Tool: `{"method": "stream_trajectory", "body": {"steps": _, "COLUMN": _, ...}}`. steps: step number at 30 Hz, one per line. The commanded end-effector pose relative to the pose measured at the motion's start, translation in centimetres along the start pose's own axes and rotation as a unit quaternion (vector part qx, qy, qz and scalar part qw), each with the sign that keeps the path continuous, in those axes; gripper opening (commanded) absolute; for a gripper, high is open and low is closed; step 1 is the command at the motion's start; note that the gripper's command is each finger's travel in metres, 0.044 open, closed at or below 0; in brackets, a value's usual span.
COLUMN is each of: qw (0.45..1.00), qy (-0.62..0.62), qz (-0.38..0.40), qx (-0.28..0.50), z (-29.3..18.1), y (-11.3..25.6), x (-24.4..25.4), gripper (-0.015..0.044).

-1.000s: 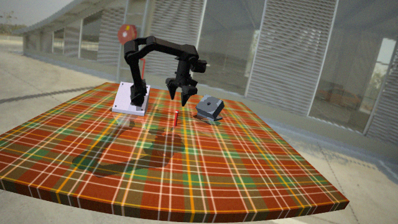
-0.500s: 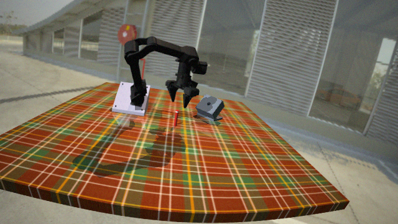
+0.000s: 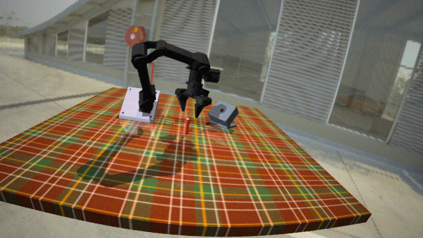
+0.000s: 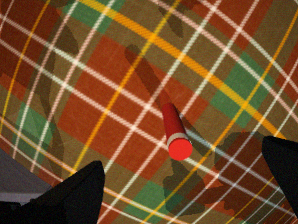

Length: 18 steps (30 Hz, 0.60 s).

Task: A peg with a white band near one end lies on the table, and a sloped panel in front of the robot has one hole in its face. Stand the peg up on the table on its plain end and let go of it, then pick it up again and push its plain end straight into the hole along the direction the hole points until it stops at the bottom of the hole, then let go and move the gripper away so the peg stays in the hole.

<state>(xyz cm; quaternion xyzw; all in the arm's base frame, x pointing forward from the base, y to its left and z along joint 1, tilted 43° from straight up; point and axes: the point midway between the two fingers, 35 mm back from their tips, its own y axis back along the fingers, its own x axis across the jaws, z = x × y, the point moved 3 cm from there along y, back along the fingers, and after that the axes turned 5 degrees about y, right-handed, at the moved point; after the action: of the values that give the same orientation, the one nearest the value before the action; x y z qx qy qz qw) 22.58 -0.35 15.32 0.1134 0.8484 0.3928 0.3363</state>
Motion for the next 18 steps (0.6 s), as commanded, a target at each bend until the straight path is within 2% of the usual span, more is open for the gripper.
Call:
{"method": "stream_trajectory", "body": {"steps": 1, "qw": 1.000, "qy": 0.005, "qz": 0.000, "qx": 0.003, "z": 0.0, "y": -0.8, "x": 0.1, "gripper": 0.0440}}
{"method": "stream_trajectory", "body": {"steps": 18, "qw": 1.000, "qy": 0.005, "qz": 0.000, "qx": 0.003, "z": 0.0, "y": -3.6, "x": 0.1, "gripper": 0.0440}}
